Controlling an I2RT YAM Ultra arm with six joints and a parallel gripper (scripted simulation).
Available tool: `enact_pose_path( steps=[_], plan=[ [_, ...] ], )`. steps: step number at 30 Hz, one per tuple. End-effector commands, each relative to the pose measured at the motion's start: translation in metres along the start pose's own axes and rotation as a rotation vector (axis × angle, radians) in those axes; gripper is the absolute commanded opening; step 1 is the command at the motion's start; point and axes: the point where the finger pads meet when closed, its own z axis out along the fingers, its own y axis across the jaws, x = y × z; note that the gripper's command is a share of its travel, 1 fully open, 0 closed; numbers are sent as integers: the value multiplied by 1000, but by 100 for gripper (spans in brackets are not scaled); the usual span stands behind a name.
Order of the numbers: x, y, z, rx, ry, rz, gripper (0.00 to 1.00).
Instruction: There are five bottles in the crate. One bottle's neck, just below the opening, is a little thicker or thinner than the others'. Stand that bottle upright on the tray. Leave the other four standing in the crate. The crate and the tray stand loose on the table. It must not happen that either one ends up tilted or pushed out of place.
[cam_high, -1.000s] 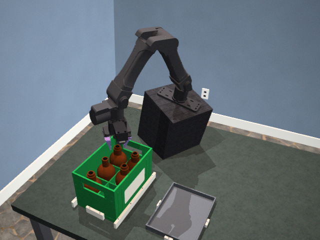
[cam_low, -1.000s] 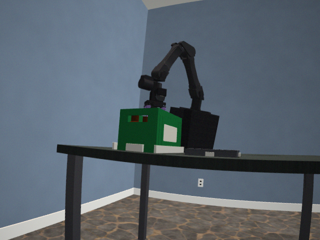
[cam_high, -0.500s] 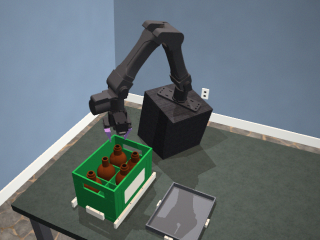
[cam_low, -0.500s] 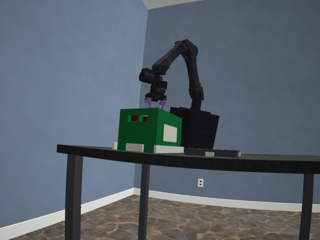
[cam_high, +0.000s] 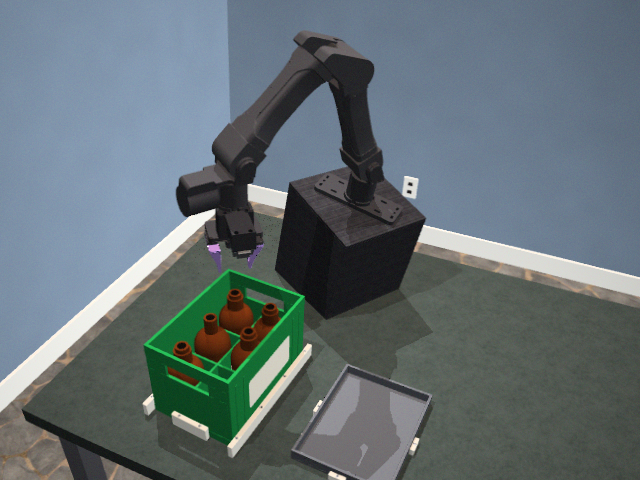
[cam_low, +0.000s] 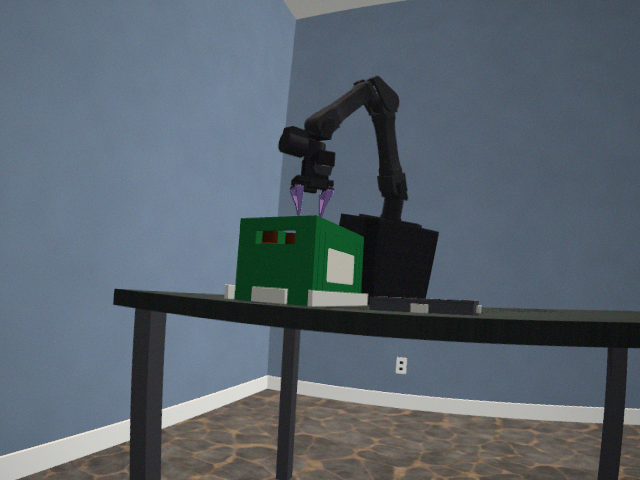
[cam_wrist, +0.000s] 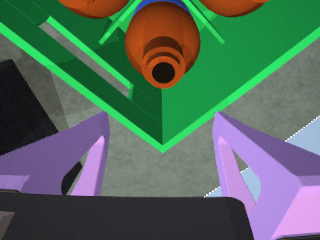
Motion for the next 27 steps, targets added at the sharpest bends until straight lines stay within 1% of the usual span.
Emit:
enact_pose_path(
  steps=[1,14,15,27],
  plan=[
    [-4,-9,-18,24,-20,-2,61],
    [-4,-9,-18,25,-21,-2,61],
    [-4,-9,-18,25,-21,1,0],
    [-4,-9,-18,25,-21,1,0]
  ],
)
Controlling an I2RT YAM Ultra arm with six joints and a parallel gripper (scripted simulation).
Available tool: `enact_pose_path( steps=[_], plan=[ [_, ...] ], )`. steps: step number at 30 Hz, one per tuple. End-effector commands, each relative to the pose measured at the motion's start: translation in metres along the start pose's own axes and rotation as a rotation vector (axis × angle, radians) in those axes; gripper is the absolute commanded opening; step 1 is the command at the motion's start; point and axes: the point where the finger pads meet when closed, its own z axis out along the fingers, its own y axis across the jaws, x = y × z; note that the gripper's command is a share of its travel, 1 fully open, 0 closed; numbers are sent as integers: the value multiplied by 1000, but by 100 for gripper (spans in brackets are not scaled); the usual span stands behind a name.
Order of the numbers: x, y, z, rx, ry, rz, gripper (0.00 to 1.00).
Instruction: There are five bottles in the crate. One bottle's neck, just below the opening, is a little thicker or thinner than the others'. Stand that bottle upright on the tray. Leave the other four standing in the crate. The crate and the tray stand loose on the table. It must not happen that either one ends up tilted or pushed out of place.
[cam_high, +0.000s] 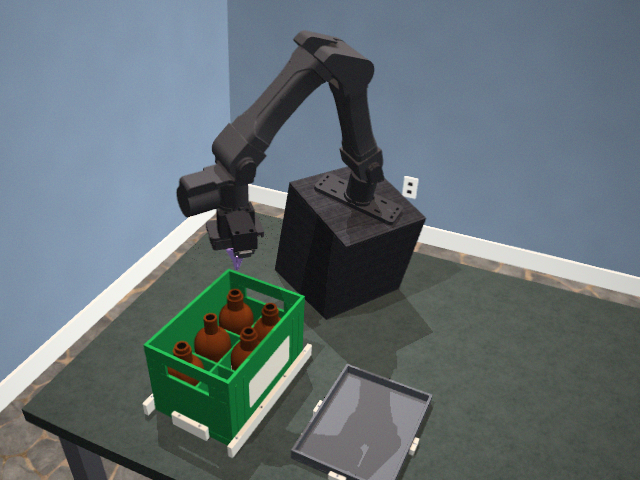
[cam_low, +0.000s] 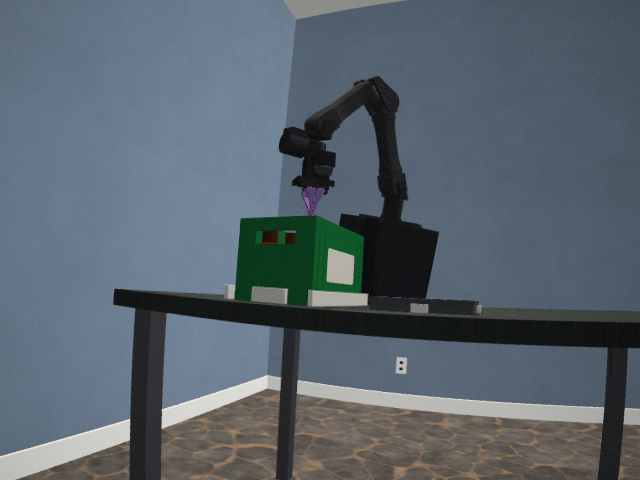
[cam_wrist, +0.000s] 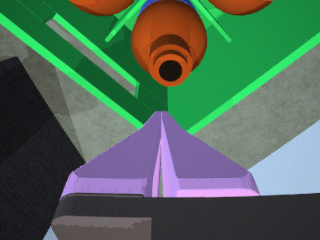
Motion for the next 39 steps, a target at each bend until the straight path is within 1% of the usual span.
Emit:
enact_pose_path(
  steps=[1,30,32,33,34,35,36,38,39],
  plan=[
    [-5,-13,-18,41,-26,0,0],
    [-5,-13,-18,41,-26,0,0],
    [-17,-7,-17,38,-26,-11,0],
    [-19,15,-8,-2,-11,-2,0],
    [-33,20,-8,18,-19,-6,0],
    [-41,27,-8,20,-20,-7,0],
    [-46,31,-8,21,-22,-7,0],
    [-46,31,-8,21,-22,-7,0],
    [-56,42,-8,23,-17,-7,0]
  ],
)
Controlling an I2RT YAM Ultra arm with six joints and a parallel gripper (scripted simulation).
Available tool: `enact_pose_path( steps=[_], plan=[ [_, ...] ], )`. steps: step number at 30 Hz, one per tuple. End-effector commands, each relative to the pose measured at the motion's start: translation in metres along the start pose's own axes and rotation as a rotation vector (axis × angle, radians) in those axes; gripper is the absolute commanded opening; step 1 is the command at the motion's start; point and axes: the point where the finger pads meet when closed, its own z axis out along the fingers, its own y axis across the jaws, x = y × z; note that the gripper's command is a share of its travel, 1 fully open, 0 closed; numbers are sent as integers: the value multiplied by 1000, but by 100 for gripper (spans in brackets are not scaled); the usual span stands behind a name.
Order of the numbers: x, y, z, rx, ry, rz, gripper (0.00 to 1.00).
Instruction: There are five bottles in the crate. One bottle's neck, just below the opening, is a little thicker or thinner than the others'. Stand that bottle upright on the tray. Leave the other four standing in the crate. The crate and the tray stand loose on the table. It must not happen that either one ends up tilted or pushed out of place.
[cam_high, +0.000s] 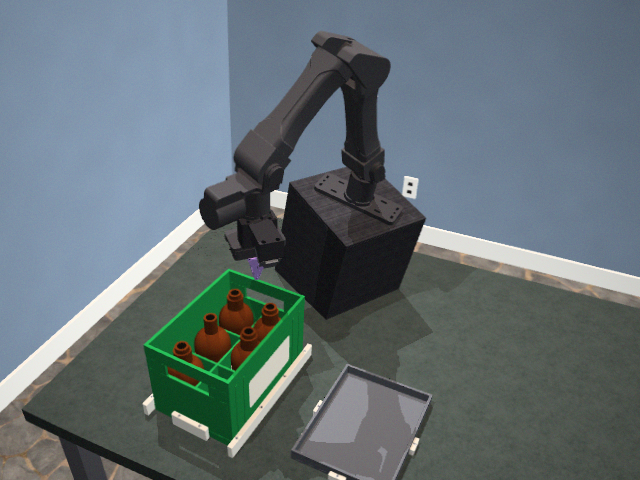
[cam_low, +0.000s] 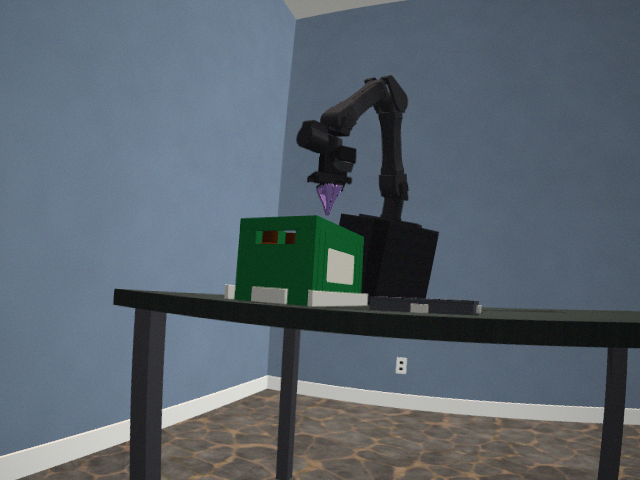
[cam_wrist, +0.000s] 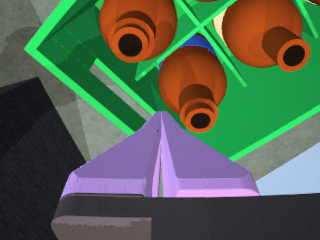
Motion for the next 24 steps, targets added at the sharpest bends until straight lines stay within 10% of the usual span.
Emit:
enact_pose_path(
  steps=[1,11,12,24],
  plan=[
    [-19,19,-5,21,-7,51,0],
    [-23,24,-5,19,-10,51,0],
    [-19,21,-5,19,-14,71,61],
    [-22,22,-6,19,-16,60,61]
  ],
)
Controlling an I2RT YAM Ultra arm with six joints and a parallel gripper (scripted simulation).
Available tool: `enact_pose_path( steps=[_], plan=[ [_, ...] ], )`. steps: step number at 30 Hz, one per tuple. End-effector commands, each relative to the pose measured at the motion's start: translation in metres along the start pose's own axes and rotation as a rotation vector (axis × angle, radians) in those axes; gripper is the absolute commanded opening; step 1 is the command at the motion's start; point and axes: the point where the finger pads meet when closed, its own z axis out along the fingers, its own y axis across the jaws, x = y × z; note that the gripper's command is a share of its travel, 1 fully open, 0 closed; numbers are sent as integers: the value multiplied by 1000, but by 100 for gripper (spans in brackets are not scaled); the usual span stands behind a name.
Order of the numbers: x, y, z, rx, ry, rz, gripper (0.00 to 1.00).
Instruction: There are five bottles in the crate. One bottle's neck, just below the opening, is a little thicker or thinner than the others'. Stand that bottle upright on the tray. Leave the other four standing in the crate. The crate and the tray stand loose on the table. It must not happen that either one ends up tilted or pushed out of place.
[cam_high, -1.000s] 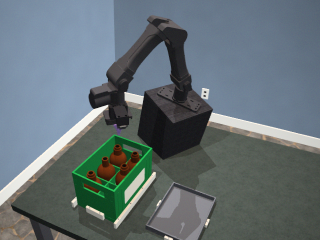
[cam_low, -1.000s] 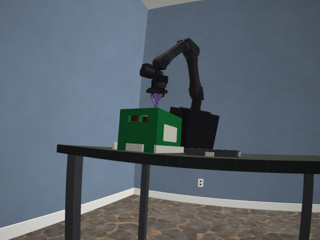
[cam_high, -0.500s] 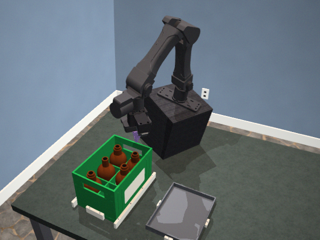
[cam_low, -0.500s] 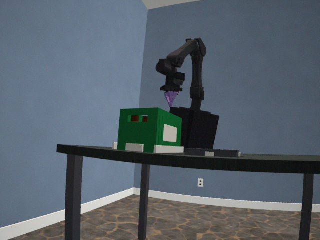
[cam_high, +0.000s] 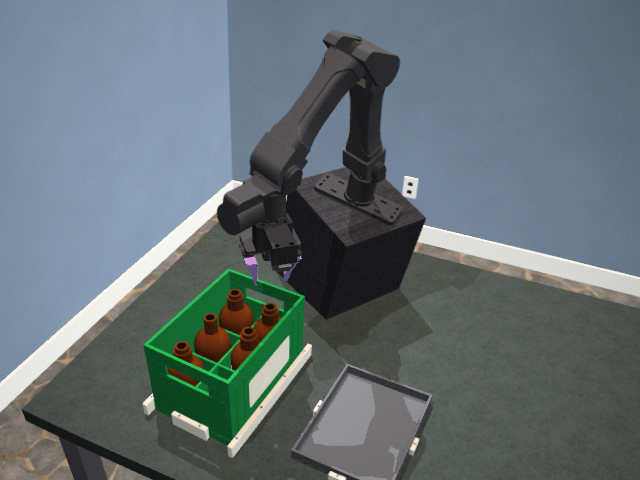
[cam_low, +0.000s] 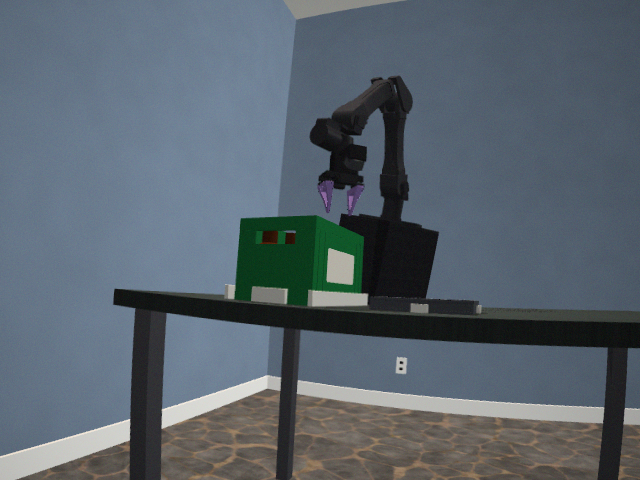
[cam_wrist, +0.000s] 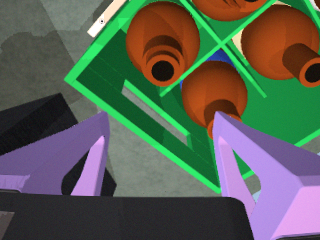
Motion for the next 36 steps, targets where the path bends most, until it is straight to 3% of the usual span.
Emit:
enact_pose_path(
  steps=[1,26,36],
  plan=[
    [-1,-1,-4,20,-18,4,61],
    [-1,-1,-4,19,-17,4,61],
    [2,5,10,-12,3,6,61]
  ],
)
